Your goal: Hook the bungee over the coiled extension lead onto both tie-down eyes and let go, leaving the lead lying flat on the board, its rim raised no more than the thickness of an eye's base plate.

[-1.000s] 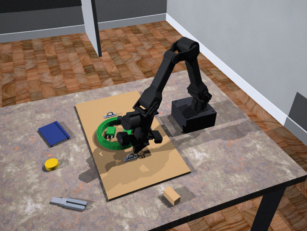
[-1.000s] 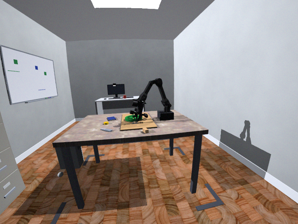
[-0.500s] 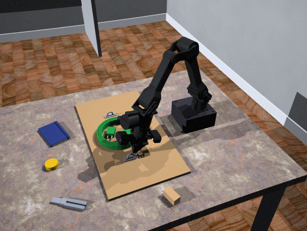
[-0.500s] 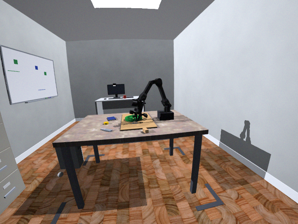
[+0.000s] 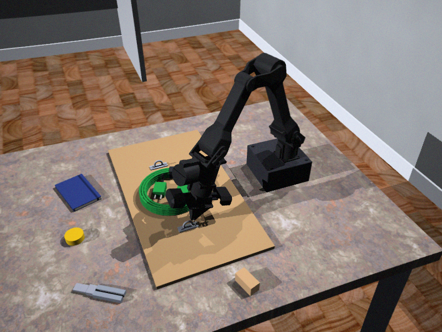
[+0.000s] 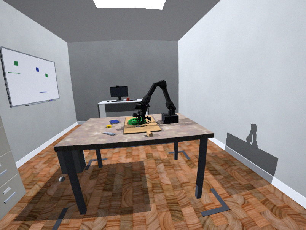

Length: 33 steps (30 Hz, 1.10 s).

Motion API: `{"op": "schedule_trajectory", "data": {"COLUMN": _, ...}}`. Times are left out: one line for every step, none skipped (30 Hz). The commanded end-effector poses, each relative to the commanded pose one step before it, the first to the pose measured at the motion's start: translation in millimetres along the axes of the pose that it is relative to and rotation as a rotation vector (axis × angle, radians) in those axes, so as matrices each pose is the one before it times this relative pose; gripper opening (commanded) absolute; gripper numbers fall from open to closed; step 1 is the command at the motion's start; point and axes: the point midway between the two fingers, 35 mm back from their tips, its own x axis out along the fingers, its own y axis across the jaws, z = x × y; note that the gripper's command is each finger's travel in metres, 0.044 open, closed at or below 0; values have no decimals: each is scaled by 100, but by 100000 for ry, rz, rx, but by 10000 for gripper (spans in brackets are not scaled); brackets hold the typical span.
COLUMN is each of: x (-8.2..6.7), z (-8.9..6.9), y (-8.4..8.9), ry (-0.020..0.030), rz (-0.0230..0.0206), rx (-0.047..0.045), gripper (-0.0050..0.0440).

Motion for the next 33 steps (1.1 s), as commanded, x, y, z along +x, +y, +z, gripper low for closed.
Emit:
{"op": "schedule_trajectory", "data": {"x": -711, "z": -133, "y": 728, "ry": 867, "rz": 2645, "rx": 93, "gripper": -50}}
{"op": "schedule_trajectory", "data": {"x": 8, "z": 45, "y": 3, "ry": -2, "rz": 0, "rx": -7, "gripper": -50}}
{"op": "schedule_trajectory", "data": {"x": 9, "z": 53, "y": 4, "ry": -2, "rz": 0, "rx": -8, "gripper": -50}}
{"op": "schedule_trajectory", "data": {"x": 10, "z": 59, "y": 5, "ry": -2, "rz": 0, "rx": -9, "gripper": -50}}
{"op": "schedule_trajectory", "data": {"x": 10, "z": 62, "y": 5, "ry": -2, "rz": 0, "rx": -10, "gripper": -50}}
{"op": "schedule_trajectory", "data": {"x": 0, "z": 0, "y": 0, "ry": 0, "rz": 0, "rx": 0, "gripper": -50}}
{"op": "schedule_trajectory", "data": {"x": 0, "z": 0, "y": 0, "ry": 0, "rz": 0, "rx": 0, "gripper": -50}}
{"op": "schedule_trajectory", "data": {"x": 10, "z": 62, "y": 5, "ry": -2, "rz": 1, "rx": -10, "gripper": -50}}
{"op": "schedule_trajectory", "data": {"x": 10, "z": 60, "y": 4, "ry": -2, "rz": 0, "rx": -10, "gripper": -50}}
{"op": "schedule_trajectory", "data": {"x": 11, "z": 66, "y": 3, "ry": -3, "rz": 0, "rx": -9, "gripper": -50}}
{"op": "schedule_trajectory", "data": {"x": 11, "z": 65, "y": 2, "ry": -3, "rz": 0, "rx": -9, "gripper": -50}}
{"op": "schedule_trajectory", "data": {"x": 11, "z": 65, "y": 1, "ry": -3, "rz": 0, "rx": -9, "gripper": -50}}
{"op": "schedule_trajectory", "data": {"x": 12, "z": 67, "y": -3, "ry": -3, "rz": 0, "rx": -11, "gripper": -50}}
{"op": "schedule_trajectory", "data": {"x": 12, "z": 67, "y": -3, "ry": -3, "rz": 0, "rx": -11, "gripper": -50}}
{"op": "schedule_trajectory", "data": {"x": 13, "z": 67, "y": -8, "ry": -3, "rz": 0, "rx": -10, "gripper": -50}}
{"op": "schedule_trajectory", "data": {"x": 13, "z": 67, "y": -8, "ry": -3, "rz": 0, "rx": -10, "gripper": -50}}
{"op": "schedule_trajectory", "data": {"x": 14, "z": 66, "y": -17, "ry": -1, "rz": -1, "rx": -17, "gripper": -50}}
{"op": "schedule_trajectory", "data": {"x": 14, "z": 68, "y": -17, "ry": -1, "rz": -1, "rx": -17, "gripper": -50}}
{"op": "schedule_trajectory", "data": {"x": 12, "z": 56, "y": -21, "ry": 0, "rz": -1, "rx": -18, "gripper": -50}}
{"op": "schedule_trajectory", "data": {"x": 12, "z": 54, "y": -20, "ry": 0, "rz": -1, "rx": -17, "gripper": -50}}
{"op": "schedule_trajectory", "data": {"x": 11, "z": 53, "y": -20, "ry": 0, "rz": -1, "rx": -17, "gripper": -50}}
{"op": "schedule_trajectory", "data": {"x": -15, "z": -92, "y": 78, "ry": -12, "rz": 82, "rx": 85, "gripper": -50}}
{"op": "schedule_trajectory", "data": {"x": 0, "z": 0, "y": 0, "ry": 0, "rz": 0, "rx": 0, "gripper": -50}}
{"op": "schedule_trajectory", "data": {"x": 0, "z": 0, "y": 0, "ry": 0, "rz": 0, "rx": 0, "gripper": -50}}
{"op": "schedule_trajectory", "data": {"x": -16, "z": -92, "y": 78, "ry": -11, "rz": 82, "rx": 85, "gripper": -50}}
{"op": "schedule_trajectory", "data": {"x": -16, "z": -92, "y": 77, "ry": -11, "rz": 82, "rx": 85, "gripper": -50}}
{"op": "schedule_trajectory", "data": {"x": -16, "z": -93, "y": 77, "ry": -10, "rz": 82, "rx": 85, "gripper": -50}}
{"op": "schedule_trajectory", "data": {"x": 0, "z": 0, "y": 0, "ry": 0, "rz": 0, "rx": 0, "gripper": -50}}
{"op": "schedule_trajectory", "data": {"x": 0, "z": 0, "y": 0, "ry": 0, "rz": 0, "rx": 0, "gripper": -50}}
{"op": "schedule_trajectory", "data": {"x": 0, "z": 0, "y": 0, "ry": 0, "rz": 0, "rx": 0, "gripper": -50}}
{"op": "schedule_trajectory", "data": {"x": 0, "z": 0, "y": 0, "ry": 0, "rz": 0, "rx": 0, "gripper": -50}}
{"op": "schedule_trajectory", "data": {"x": 0, "z": 0, "y": 0, "ry": 0, "rz": 0, "rx": 0, "gripper": -50}}
{"op": "schedule_trajectory", "data": {"x": 13, "z": 3, "y": -5, "ry": 1, "rz": 0, "rx": -3, "gripper": -50}}
